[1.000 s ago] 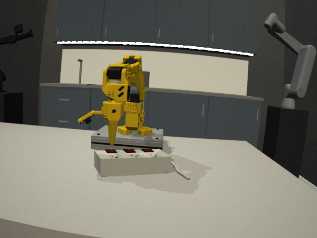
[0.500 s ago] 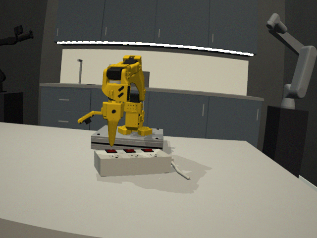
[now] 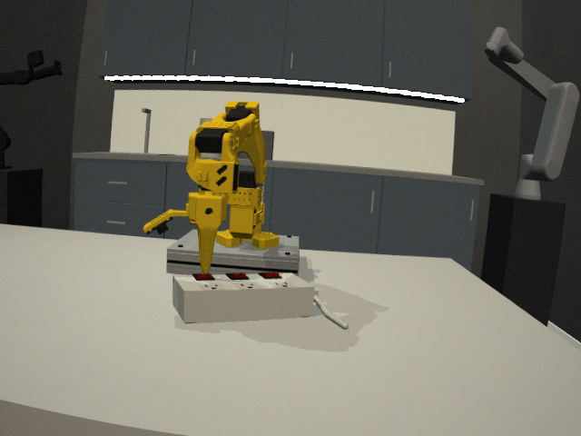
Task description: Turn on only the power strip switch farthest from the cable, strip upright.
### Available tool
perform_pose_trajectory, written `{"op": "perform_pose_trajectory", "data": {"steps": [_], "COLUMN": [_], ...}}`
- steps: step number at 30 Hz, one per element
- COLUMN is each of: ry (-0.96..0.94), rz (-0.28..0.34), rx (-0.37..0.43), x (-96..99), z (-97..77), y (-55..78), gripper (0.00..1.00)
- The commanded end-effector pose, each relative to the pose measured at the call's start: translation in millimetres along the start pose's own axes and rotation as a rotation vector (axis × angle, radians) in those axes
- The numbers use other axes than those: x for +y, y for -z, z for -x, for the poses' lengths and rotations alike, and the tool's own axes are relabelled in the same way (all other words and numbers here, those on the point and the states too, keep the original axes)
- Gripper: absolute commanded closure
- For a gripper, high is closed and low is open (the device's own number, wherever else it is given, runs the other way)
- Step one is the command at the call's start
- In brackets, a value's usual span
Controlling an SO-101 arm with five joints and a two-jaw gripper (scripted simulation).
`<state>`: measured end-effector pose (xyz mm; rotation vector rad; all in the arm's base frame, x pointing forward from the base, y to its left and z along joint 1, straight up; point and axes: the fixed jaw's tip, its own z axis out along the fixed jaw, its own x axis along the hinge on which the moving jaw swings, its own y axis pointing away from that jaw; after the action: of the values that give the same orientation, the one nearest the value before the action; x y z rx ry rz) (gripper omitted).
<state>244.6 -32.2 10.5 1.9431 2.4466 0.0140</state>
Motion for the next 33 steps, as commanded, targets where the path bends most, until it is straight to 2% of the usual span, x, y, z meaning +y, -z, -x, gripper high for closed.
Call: {"op": "perform_pose_trajectory", "data": {"steps": [1,17,27,33], "ry": [-0.01,-0.01,-0.01,-0.01], "rz": [-0.02,-0.02,-0.02,-0.02], "rx": [0.009,0.009,0.009,0.009], "x": [-4.7,-4.2,-6.1,-6.3], "z": [0.3,0.4,-0.2,-0.3], "y": [-4.4,-1.4,-10.5,-11.1], "gripper": [1.0,1.0,1.0,1.0]}}
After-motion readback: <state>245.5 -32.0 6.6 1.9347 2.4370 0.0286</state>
